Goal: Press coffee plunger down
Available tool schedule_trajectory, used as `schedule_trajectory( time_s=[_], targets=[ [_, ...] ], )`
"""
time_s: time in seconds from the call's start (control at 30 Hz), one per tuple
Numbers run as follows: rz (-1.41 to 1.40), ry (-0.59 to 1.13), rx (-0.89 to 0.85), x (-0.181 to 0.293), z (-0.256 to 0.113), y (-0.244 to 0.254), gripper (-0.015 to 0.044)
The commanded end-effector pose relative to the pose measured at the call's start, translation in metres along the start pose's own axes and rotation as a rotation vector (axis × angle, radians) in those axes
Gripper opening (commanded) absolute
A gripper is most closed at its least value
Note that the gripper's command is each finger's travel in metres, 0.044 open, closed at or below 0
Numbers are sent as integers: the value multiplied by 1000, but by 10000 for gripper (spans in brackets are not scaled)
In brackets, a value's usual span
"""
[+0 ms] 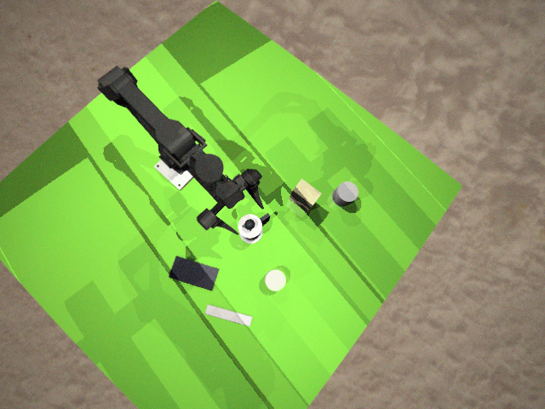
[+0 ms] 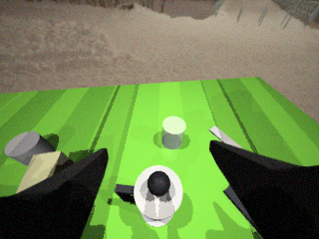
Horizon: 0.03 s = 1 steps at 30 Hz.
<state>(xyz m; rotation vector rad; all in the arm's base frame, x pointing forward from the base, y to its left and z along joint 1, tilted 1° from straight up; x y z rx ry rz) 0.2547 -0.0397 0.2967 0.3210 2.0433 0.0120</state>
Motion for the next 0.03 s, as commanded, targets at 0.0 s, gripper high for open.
schedule_trajectory(
  time_s=[0.0],
  targets=[
    [-3, -4, -3, -3, -2, 1, 440]
  ],
)
Point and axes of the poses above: the point midway between the two fingers, 35 mm back from their tips, its own z axis out along the fingers, its own y axis across the jaws, x = y × z, the point moved 8 cm from there along -z, back along the fingers, and after that the axes turned 9 degrees about z, right-handed, at the moved point
